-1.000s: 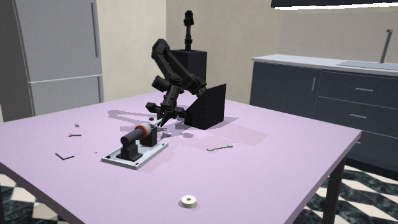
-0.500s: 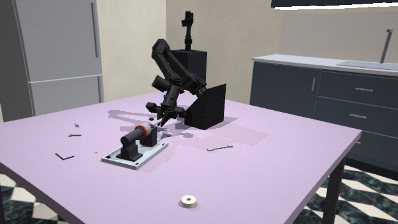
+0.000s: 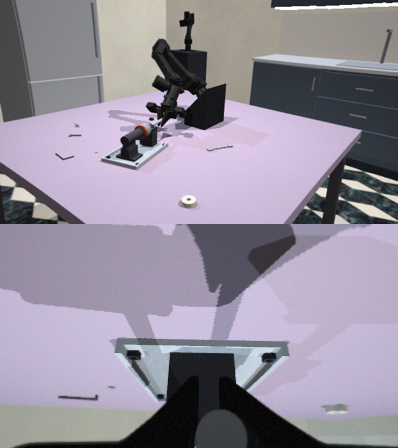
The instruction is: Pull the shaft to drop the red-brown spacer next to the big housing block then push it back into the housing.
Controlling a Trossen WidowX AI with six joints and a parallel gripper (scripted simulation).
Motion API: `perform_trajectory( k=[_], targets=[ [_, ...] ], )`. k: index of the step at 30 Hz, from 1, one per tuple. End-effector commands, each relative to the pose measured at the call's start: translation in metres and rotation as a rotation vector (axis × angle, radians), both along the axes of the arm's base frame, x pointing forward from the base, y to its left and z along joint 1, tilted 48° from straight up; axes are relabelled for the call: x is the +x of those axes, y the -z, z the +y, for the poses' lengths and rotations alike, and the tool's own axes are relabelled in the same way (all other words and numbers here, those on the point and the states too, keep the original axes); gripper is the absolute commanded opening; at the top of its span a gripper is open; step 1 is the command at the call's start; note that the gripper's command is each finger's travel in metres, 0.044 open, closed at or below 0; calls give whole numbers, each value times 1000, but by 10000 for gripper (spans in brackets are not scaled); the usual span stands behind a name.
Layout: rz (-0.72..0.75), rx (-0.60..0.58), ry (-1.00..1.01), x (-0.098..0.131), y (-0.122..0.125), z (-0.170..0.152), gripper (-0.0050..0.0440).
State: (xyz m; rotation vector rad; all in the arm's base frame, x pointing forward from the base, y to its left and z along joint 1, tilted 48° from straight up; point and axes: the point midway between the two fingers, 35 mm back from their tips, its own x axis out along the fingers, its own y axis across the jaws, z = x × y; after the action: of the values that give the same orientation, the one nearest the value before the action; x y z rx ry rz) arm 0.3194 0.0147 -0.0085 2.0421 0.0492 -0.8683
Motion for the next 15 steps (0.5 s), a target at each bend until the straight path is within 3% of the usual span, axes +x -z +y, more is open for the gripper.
perform_trajectory(
  k=[1,15],
  targets=[
    [-17,3,-7,1,-5,1,-50],
    [-17,3,-7,0,-6,1,-50]
  ],
)
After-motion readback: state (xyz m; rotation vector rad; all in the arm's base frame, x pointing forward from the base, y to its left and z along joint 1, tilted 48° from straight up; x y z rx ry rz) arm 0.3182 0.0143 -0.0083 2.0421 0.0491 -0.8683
